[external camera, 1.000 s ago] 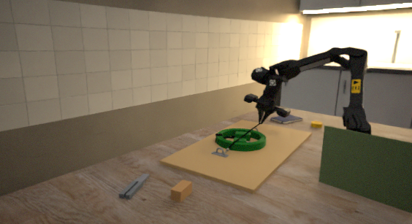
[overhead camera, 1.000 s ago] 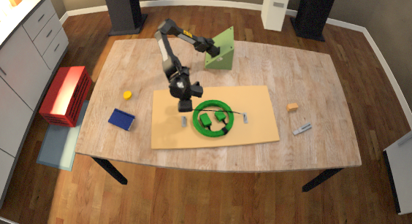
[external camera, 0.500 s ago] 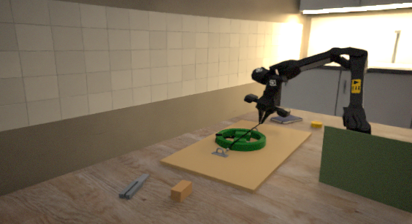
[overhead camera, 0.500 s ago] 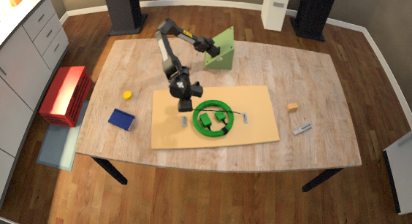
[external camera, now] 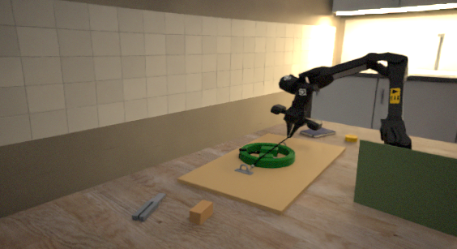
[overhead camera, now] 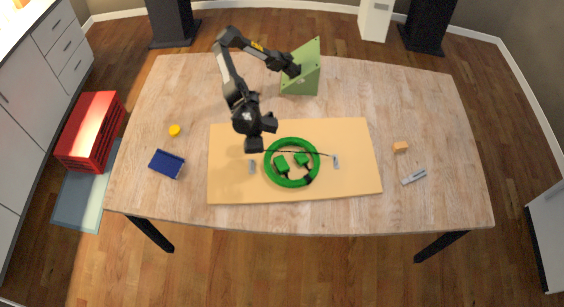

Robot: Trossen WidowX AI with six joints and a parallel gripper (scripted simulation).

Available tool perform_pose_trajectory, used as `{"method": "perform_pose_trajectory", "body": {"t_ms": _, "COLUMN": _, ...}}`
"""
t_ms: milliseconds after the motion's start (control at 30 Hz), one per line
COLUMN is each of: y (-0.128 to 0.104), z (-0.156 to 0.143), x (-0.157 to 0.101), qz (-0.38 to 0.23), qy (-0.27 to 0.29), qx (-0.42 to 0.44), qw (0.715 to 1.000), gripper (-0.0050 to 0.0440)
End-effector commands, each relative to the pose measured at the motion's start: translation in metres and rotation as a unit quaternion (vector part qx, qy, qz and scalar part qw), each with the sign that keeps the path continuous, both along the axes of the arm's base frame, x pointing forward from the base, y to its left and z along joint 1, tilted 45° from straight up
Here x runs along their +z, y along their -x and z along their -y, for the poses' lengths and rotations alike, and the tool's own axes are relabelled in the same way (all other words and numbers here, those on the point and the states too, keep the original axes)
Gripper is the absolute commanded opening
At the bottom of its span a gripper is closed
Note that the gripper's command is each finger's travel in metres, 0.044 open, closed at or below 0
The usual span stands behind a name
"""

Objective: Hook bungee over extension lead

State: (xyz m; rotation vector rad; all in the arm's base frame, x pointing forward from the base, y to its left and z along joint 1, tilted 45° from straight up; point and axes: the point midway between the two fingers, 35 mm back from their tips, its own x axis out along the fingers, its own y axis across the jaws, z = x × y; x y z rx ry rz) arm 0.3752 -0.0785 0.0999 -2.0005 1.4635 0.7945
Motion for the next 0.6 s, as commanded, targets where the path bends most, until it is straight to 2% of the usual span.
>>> {"method": "perform_pose_trajectory", "body": {"t_ms": 0, "y": -0.002, "z": 0.001, "x": 0.009, "qz": 0.013, "qy": 0.003, "qx": -0.001, "qw": 1.0, "gripper": -0.005}}
{"method": "perform_pose_trajectory", "body": {"t_ms": 567, "y": -0.003, "z": 0.01, "x": 0.002, "qz": 0.014, "qy": 0.002, "qx": -0.003, "qw": 1.0, "gripper": -0.005}}
